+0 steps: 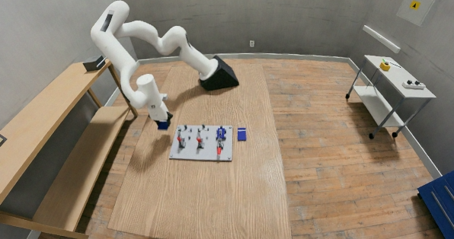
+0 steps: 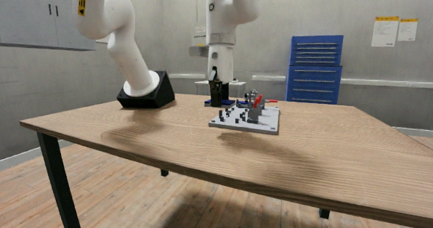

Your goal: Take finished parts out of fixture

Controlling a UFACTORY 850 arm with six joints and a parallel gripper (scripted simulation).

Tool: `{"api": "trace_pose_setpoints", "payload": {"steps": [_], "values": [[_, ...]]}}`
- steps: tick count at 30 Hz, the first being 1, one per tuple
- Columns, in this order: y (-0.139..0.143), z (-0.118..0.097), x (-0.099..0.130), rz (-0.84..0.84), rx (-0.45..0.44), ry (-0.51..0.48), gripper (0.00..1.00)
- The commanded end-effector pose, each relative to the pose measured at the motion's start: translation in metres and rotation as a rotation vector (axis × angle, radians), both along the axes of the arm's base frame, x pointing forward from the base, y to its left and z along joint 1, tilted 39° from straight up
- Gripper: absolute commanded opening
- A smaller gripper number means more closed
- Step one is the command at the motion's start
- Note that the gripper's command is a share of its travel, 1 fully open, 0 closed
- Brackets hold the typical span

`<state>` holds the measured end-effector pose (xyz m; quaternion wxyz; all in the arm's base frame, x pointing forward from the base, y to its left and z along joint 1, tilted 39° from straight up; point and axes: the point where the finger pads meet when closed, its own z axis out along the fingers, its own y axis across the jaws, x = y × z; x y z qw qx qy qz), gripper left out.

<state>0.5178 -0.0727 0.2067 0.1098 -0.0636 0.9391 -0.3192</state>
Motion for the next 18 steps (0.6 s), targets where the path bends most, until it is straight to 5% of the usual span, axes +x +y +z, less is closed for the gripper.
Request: {"api": "trace_pose_setpoints", "payload": {"steps": [1, 18], "values": [[-0.0042, 0.0043, 0.0009, 0.0, 0.0, -0.001, 0.0], [-0.0105, 0.0092, 0.0013, 0.0, 0.0, -0.001, 0.0]]}}
